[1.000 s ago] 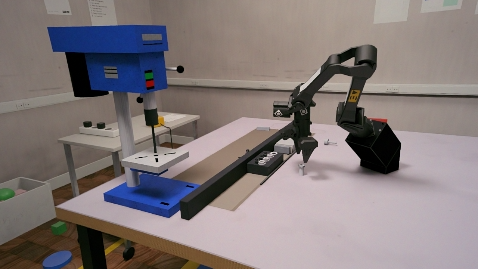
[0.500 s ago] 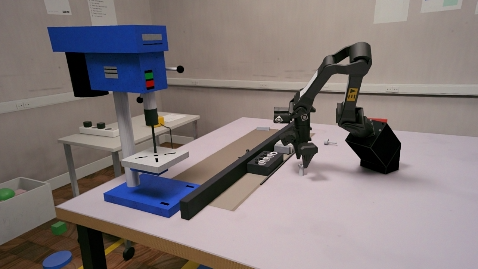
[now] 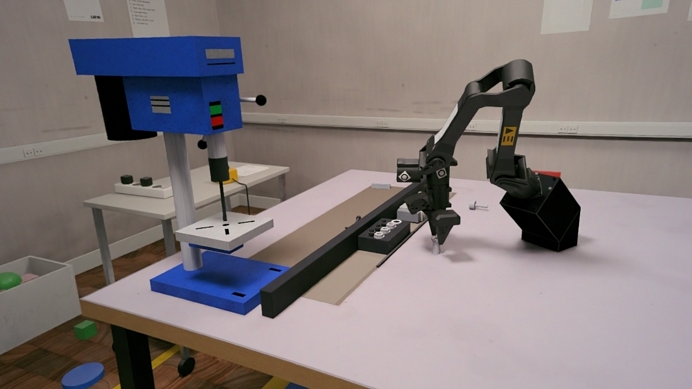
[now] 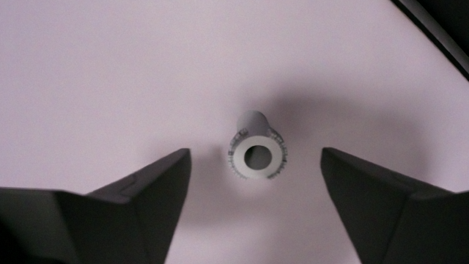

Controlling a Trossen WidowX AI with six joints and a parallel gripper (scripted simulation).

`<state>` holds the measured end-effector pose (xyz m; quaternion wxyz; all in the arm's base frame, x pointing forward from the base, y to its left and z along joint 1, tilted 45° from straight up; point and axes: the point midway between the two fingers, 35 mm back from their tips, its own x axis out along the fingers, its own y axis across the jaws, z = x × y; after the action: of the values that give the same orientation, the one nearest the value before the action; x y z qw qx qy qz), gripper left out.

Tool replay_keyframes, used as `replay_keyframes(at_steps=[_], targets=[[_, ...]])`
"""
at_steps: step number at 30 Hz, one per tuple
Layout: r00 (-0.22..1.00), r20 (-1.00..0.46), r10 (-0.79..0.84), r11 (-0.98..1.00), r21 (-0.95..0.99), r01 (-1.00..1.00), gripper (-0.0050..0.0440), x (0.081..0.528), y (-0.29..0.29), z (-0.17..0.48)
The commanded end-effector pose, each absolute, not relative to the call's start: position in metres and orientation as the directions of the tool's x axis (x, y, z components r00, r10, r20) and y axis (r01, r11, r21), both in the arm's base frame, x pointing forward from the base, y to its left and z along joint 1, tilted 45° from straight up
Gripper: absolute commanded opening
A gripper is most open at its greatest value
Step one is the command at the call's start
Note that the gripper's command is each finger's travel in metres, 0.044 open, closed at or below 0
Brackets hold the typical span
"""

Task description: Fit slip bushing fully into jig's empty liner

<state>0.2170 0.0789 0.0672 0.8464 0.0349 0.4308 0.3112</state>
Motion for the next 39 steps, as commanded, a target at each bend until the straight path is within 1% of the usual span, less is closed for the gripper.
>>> replay_keyframes(at_steps=[1, 2, 8, 22, 23, 25, 27, 39], targets=[[0.443, -0.703, 0.556, 0.804, 0.321, -0.5, 0.02, 0.218, 0.078, 0.07], [0.443, -0.703, 0.556, 0.804, 0.321, -0.5, 0.0176, 0.218, 0.078, 0.07], [0.443, -0.703, 0.556, 0.804, 0.321, -0.5, 0.0163, 0.218, 0.078, 0.07], [0.443, -0.703, 0.556, 0.804, 0.321, -0.5, 0.0069, 0.218, 0.078, 0.07], [0.452, -0.697, 0.556, 0.804, 0.314, -0.505, 0.0045, 0.22, 0.077, 0.074], [0.452, -0.697, 0.556, 0.804, 0.314, -0.505, 0.0045, 0.22, 0.077, 0.074], [0.453, -0.697, 0.557, 0.803, 0.313, -0.507, 0.0, 0.219, 0.075, 0.077], [0.453, -0.7, 0.552, 0.805, 0.307, -0.507, -0.0005, 0.204, 0.049, 0.105]])
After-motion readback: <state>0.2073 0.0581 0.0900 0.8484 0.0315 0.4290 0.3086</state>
